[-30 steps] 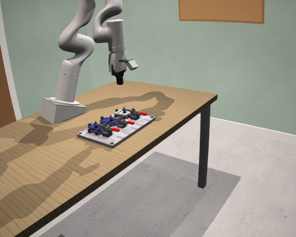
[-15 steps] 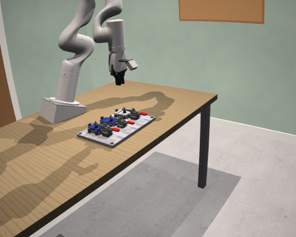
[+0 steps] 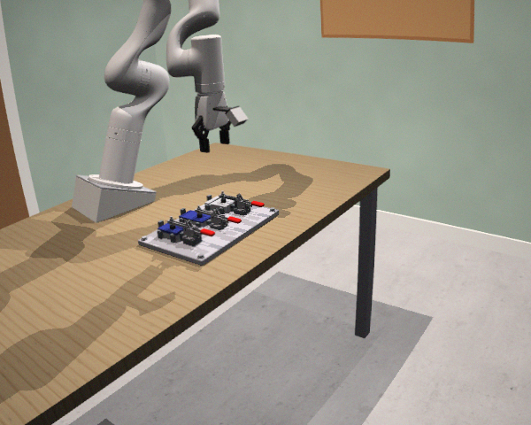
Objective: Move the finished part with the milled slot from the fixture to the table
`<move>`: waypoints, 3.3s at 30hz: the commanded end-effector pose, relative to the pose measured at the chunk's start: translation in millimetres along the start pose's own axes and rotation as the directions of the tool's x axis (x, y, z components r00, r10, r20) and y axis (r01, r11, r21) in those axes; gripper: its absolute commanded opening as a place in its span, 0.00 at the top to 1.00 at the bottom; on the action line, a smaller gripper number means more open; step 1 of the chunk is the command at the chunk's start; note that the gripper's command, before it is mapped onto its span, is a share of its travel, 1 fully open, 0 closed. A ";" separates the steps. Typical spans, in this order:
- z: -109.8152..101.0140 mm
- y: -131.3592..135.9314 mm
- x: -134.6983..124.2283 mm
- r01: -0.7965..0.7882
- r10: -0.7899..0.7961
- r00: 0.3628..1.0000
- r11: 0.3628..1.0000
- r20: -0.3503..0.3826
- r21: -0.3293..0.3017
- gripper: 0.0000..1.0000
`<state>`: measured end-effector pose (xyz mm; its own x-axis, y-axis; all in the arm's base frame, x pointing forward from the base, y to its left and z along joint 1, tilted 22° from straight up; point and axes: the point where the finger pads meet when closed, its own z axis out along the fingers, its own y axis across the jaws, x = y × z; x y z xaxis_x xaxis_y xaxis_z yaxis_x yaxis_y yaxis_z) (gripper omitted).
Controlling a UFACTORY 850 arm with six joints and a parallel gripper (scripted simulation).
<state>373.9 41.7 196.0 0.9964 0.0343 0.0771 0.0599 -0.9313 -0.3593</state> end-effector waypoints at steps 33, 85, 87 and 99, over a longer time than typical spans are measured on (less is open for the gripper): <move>-0.5 0.0 0.7 0.000 0.000 1.000 1.000 -0.001 0.000 0.53; -1.0 0.0 0.7 -0.003 0.003 1.000 1.000 -0.001 -0.001 0.53; -1.1 0.0 0.7 -0.004 0.004 1.000 1.000 -0.001 -0.001 0.53; -1.7 0.0 0.7 -0.008 0.008 1.000 1.000 0.000 -0.001 0.53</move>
<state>373.8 41.3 197.0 0.9969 0.0281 0.0738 0.0529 -0.9318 -0.3592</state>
